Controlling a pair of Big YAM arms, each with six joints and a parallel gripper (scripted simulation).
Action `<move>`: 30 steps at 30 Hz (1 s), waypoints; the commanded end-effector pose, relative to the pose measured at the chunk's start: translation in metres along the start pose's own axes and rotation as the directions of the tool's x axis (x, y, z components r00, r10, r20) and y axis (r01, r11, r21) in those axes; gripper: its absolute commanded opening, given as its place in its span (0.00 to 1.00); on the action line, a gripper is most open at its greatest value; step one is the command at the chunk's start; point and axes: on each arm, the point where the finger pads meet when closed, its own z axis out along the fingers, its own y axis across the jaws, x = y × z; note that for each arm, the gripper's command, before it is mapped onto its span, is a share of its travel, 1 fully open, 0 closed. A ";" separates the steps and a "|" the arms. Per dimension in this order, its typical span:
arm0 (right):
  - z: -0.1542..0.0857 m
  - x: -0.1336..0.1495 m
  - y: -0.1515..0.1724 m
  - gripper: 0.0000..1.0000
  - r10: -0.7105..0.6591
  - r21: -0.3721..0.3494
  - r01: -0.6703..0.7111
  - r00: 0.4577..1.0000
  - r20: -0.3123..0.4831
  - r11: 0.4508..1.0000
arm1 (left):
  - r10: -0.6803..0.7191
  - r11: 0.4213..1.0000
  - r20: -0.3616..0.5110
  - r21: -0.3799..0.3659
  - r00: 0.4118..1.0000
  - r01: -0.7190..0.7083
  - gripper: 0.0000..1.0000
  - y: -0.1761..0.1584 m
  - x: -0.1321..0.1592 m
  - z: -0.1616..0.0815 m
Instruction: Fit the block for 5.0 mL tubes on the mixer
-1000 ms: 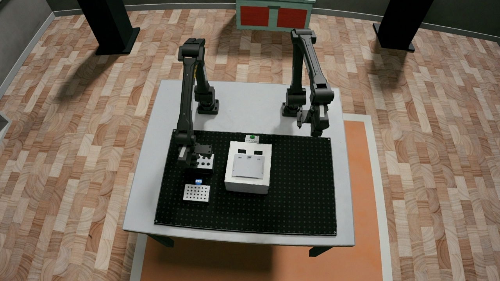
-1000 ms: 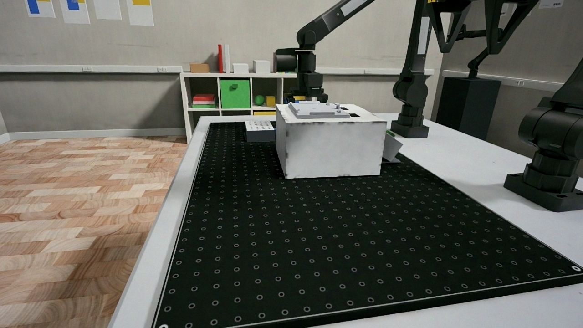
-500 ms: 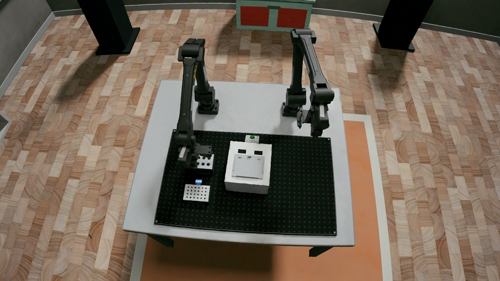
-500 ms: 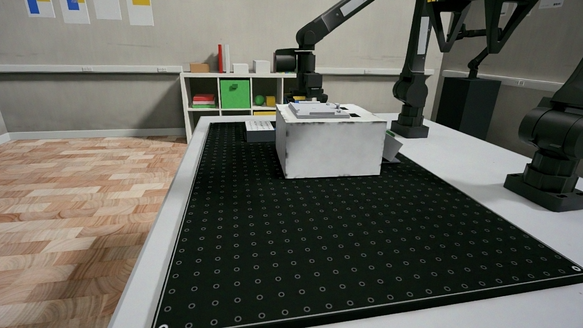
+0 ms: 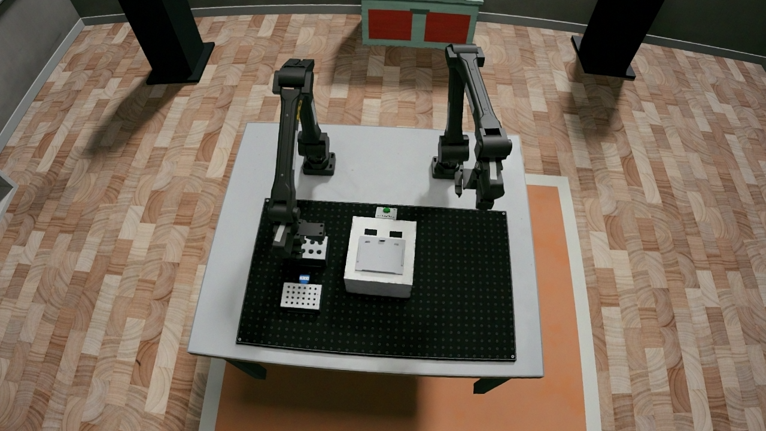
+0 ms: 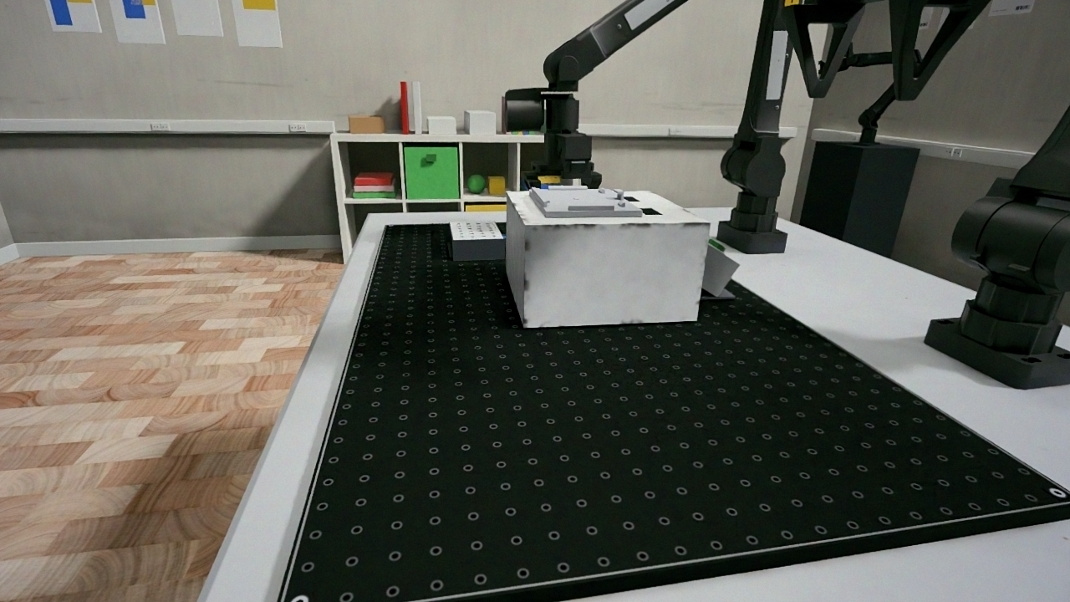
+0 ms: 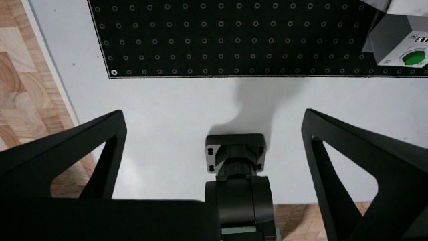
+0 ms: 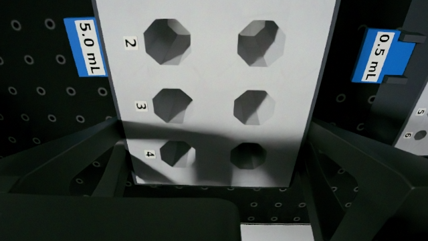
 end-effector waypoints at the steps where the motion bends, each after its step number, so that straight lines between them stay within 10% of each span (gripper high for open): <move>1: -0.033 0.001 -0.021 0.00 -0.001 0.083 0.000 1.000 0.003 0.997 | 0.009 1.000 0.040 -0.010 0.999 -0.008 1.00 -0.001 -0.008 -0.014; 30: -0.070 -0.002 -0.034 0.00 -0.012 0.121 0.007 0.999 0.034 0.993 | 0.009 1.000 0.062 -0.013 0.998 -0.008 1.00 -0.001 -0.012 -0.022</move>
